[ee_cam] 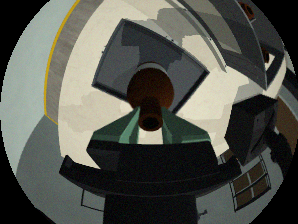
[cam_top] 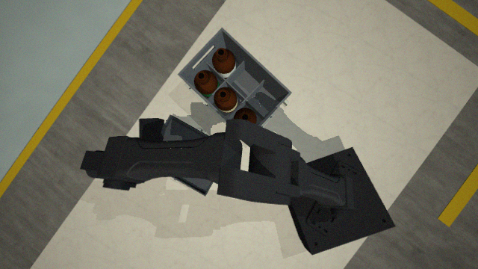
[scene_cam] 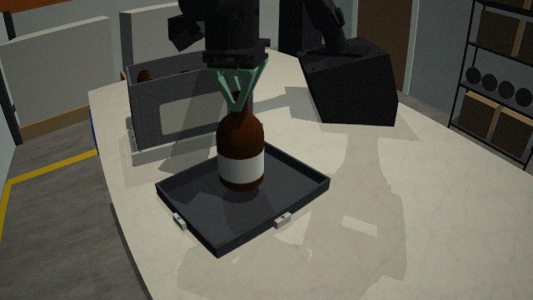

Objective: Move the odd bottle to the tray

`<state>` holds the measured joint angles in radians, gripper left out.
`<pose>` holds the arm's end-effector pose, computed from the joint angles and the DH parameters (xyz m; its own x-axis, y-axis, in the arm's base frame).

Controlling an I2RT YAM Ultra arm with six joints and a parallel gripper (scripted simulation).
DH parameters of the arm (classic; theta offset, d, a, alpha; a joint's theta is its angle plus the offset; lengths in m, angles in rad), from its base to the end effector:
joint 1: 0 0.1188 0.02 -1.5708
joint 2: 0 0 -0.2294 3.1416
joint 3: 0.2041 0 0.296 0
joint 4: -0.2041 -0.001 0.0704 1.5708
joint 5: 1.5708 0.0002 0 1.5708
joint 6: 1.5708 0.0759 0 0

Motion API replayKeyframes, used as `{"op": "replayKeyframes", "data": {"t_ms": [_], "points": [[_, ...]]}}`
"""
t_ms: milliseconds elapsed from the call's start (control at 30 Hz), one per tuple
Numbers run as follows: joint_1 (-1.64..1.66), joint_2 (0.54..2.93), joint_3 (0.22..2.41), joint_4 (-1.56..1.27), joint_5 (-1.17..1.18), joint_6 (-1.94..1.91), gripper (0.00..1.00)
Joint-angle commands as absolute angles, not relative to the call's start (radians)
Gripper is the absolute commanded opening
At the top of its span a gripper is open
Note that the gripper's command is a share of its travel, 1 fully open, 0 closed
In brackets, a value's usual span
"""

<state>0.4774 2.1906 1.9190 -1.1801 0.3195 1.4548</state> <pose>0.4238 0.1935 0.1441 -0.5024 0.8018 -0.3235 0.8293 0.5527 0.0819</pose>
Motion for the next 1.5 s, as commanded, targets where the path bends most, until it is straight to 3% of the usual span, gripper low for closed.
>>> {"op": "replayKeyframes", "data": {"t_ms": [0,1467], "points": [[0.493,2.137,1.91,-1.166,0.332,1.449,0.0],[0.485,2.133,1.893,-1.152,0.331,1.445,0.0]]}}
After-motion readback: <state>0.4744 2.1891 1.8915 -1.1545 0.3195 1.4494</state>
